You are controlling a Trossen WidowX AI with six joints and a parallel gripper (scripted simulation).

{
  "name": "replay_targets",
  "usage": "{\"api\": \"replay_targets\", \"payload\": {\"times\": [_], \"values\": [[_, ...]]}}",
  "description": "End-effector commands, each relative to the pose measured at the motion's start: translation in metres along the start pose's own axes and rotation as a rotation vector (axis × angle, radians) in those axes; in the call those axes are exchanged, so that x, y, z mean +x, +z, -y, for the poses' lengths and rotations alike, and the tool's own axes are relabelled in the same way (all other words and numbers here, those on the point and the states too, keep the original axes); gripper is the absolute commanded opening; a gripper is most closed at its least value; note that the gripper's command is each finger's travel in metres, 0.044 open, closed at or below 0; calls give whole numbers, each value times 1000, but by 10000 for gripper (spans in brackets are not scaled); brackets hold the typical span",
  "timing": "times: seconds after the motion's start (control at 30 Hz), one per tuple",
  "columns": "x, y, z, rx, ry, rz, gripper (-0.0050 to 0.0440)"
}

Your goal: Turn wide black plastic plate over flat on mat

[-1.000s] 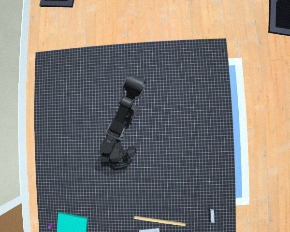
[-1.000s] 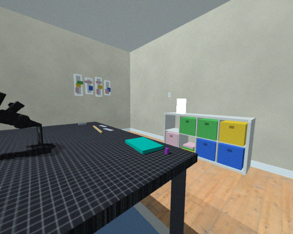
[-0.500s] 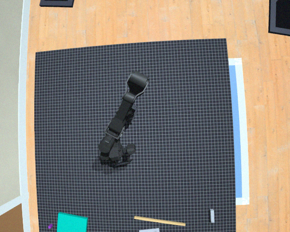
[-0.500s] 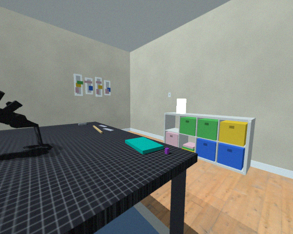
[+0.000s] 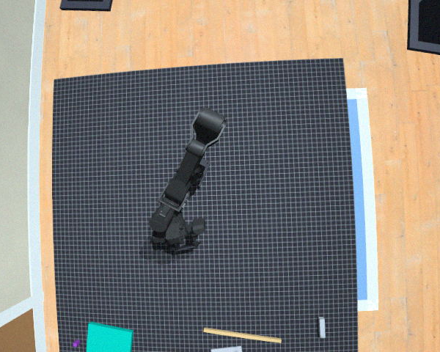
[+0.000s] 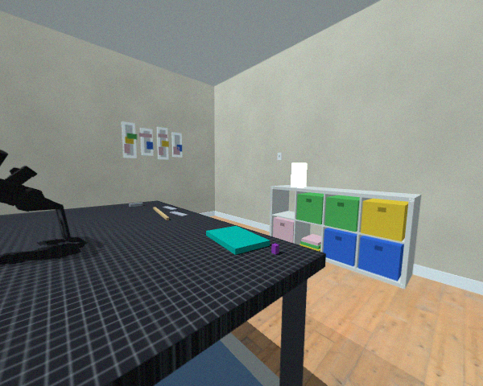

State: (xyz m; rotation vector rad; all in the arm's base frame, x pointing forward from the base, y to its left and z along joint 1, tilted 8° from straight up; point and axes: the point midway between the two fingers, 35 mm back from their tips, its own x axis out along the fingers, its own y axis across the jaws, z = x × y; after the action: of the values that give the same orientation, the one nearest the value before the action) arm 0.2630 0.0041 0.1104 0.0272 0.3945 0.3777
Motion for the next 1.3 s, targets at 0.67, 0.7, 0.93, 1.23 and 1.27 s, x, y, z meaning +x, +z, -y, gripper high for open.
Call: {"api": "replay_targets", "payload": {"times": [0.67, 0.7, 0.93, 1.23, 1.27], "values": [[-4, 7, 2, -18, -6, -66, 366], [-5, 7, 1, -18, -5, -85, 366], [-13, 3, 2, -16, -3, -92, 366], [-22, -4, 2, -16, -5, -187, 366], [-23, -5, 2, -16, -4, -186, 366]]}}
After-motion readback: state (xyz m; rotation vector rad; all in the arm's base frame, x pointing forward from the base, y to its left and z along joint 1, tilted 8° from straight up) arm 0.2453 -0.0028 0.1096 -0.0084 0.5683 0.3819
